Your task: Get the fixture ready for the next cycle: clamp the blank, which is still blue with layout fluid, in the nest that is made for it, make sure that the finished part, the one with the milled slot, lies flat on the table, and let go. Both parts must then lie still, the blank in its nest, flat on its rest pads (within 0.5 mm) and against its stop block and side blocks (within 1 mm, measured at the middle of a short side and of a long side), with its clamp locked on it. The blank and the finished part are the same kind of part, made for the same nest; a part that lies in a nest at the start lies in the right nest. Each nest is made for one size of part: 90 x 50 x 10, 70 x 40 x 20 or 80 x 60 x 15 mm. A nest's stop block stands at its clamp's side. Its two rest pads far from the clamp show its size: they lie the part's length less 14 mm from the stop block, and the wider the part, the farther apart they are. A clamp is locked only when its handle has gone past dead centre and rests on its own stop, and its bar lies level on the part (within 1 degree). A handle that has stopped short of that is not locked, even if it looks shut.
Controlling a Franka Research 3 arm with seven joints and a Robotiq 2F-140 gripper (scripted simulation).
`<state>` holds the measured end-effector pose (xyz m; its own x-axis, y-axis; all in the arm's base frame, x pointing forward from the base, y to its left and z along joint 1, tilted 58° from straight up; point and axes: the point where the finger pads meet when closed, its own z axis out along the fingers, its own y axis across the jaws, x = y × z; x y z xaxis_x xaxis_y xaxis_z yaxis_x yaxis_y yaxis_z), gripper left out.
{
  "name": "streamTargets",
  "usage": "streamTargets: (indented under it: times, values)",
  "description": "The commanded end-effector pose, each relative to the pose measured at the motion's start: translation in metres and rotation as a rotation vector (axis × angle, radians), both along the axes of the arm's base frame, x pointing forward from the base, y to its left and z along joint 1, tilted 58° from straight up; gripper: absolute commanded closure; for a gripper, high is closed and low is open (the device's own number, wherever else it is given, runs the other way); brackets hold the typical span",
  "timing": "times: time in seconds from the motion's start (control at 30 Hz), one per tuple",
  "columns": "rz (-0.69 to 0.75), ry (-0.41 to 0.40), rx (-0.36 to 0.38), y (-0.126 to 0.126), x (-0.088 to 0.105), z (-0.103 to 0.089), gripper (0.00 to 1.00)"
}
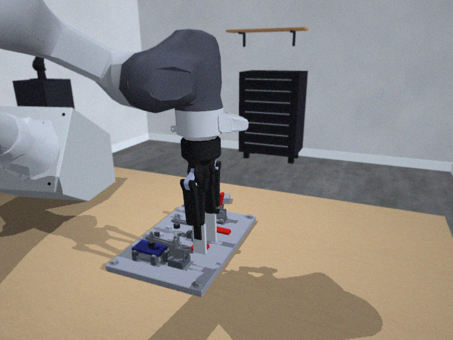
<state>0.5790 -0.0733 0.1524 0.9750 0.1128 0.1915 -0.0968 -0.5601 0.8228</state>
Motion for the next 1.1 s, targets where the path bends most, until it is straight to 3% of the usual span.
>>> streamTargets:
  times: [0.0,0.47,0.5,1.07]
  values:
    - [-0.009,0.012,-0.01,0.0067,-0.0058,0.0086,0.72]
    - [-0.009,0.012,-0.01,0.0081,-0.0061,0.0095,0.72]
    - [-0.009,0.012,-0.01,0.0081,-0.0061,0.0095,1.0]
    - [-0.009,0.012,-0.01,0.0081,-0.0061,0.0095,1.0]
